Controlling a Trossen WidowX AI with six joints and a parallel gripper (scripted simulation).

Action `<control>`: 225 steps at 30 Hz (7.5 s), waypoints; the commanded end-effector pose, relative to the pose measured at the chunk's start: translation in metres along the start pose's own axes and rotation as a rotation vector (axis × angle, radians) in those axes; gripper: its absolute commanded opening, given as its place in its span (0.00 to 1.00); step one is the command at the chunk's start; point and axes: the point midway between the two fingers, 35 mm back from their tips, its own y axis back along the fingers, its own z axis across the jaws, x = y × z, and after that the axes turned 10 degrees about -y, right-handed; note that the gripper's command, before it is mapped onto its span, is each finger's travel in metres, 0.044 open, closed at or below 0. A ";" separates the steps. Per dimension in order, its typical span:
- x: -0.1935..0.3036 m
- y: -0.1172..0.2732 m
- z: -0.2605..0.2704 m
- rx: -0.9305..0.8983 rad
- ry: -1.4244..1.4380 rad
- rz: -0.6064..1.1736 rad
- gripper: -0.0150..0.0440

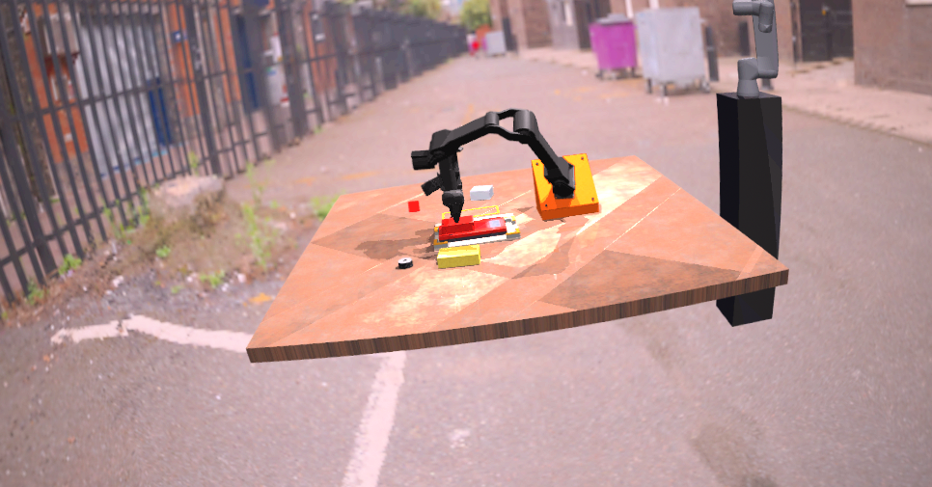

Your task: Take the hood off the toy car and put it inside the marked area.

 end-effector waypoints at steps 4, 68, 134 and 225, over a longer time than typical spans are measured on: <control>0.002 -0.007 0.000 -0.006 -0.008 0.002 1.00; 0.000 -0.020 0.000 -0.001 -0.001 0.000 0.32; -0.012 0.046 -0.080 0.032 -0.015 -0.006 0.25; 0.004 -0.008 -0.219 0.010 -0.002 -0.002 0.25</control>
